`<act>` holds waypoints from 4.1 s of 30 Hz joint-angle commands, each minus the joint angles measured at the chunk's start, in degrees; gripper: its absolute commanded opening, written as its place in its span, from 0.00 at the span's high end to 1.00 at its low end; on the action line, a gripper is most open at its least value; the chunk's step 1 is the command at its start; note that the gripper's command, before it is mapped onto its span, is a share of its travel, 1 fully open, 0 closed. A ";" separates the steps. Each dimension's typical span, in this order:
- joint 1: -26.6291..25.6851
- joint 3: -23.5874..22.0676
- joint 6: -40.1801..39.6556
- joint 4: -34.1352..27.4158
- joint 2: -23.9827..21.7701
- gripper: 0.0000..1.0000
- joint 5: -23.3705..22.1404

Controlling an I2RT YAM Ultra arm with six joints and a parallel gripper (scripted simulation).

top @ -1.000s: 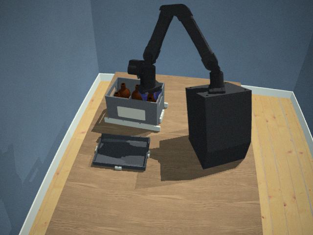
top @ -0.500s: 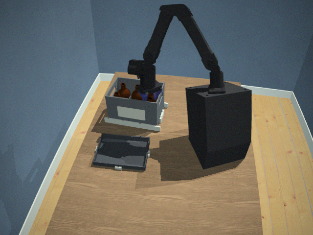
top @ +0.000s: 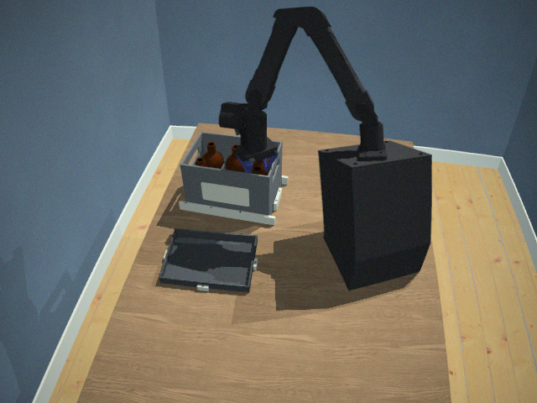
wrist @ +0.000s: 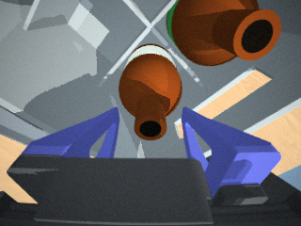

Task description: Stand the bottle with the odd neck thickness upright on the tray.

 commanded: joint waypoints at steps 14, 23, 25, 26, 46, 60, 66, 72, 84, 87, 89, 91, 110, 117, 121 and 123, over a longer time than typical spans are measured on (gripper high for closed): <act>0.30 -0.17 -0.34 0.05 0.04 1.00 0.25; 0.30 -0.17 -0.34 0.05 0.04 1.00 0.25; 0.30 -0.17 -0.34 0.05 0.04 1.00 0.25; 0.30 -0.17 -0.34 0.05 0.04 1.00 0.25; 0.30 -0.17 -0.34 0.05 0.04 1.00 0.25; 0.30 -0.17 -0.34 0.05 0.04 1.00 0.25; 0.30 -0.17 -0.34 0.05 0.04 1.00 0.25; 0.30 -0.17 -0.34 0.05 0.04 1.00 0.25; 0.30 -0.17 -0.33 0.15 0.05 0.39 0.06; 0.30 -0.17 -0.33 0.15 0.05 0.39 0.06; 0.30 -0.17 -0.33 0.15 0.05 0.39 0.06; 0.30 -0.17 -0.33 0.15 0.05 0.39 0.06; 0.36 -0.15 -0.29 -0.09 -0.22 0.39 0.07; 1.02 0.04 0.48 -1.37 -2.08 0.39 0.20; 1.48 0.64 0.96 -2.80 -3.34 0.39 0.47; 1.80 1.25 1.29 -3.80 -4.22 0.39 0.51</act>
